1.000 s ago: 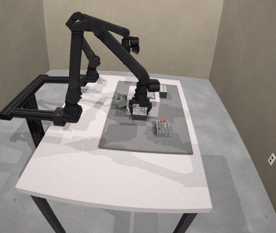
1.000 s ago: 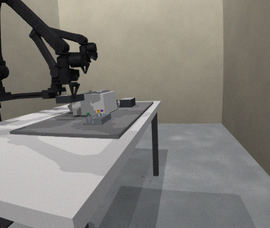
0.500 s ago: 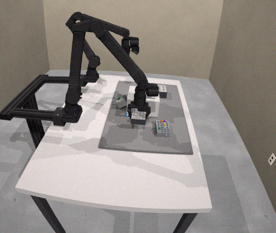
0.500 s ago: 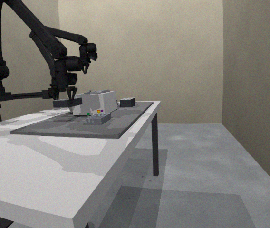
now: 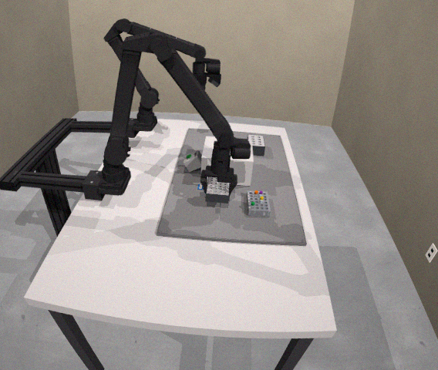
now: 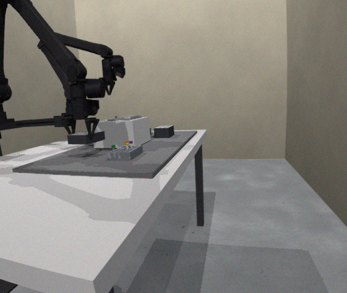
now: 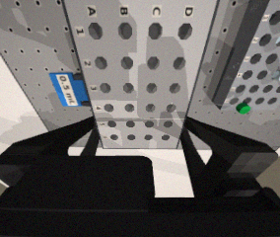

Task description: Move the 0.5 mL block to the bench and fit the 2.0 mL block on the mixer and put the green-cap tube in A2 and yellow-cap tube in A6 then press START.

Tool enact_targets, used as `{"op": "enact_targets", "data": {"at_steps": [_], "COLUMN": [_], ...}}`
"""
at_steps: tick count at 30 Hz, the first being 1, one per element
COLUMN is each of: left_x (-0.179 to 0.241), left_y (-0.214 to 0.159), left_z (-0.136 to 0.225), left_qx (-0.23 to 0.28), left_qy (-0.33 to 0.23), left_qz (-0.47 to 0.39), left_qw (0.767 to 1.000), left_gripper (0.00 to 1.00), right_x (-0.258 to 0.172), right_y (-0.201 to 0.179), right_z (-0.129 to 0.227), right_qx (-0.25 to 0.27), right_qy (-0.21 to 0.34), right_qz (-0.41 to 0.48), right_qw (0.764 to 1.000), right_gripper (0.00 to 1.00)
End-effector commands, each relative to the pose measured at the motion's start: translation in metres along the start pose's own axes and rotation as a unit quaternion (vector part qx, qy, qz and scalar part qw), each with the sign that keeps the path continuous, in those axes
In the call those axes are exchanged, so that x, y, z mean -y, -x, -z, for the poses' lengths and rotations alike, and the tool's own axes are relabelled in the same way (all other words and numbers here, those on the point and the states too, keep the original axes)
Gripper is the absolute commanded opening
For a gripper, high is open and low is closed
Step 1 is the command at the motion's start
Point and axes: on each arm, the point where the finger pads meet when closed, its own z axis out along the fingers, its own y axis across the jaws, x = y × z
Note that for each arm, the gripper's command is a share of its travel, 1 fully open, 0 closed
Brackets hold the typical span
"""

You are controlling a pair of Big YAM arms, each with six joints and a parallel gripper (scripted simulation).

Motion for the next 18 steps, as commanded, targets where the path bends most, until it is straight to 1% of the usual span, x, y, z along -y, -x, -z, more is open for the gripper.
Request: {"op": "enact_targets", "data": {"at_steps": [1,6,9,14,18], "left_x": [-0.002,-0.003,-0.003,-0.003,-0.003], "left_y": [0.024,0.025,0.026,0.028,0.029], "left_z": [0.025,0.026,0.027,0.029,0.03], "left_qx": [0.035,0.036,0.037,0.039,0.04], "left_qy": [0.005,0.005,0.005,0.005,0.005], "left_qz": [-0.004,-0.004,-0.004,-0.004,-0.004], "left_qw": [0.999,0.999,0.999,0.999,0.999], "left_gripper": [0.0,0.0,0.0,0.0,0.0], "right_x": [0.023,0.032,0.035,0.027,0.026], "right_y": [0.002,0.003,0.003,0.006,0.01], "right_z": [0.006,0.008,-0.002,-0.014,-0.016], "right_qx": [0.009,0.011,0.01,0.008,0.013], "right_qy": [-0.029,-0.041,-0.038,-0.027,-0.032], "right_qz": [-0.014,-0.017,-0.018,-0.006,0.006], "right_qw": [0.999,0.999,0.999,1.0,0.999], "right_gripper": [0.0,0.0,0.0,0.0,0.0]}}
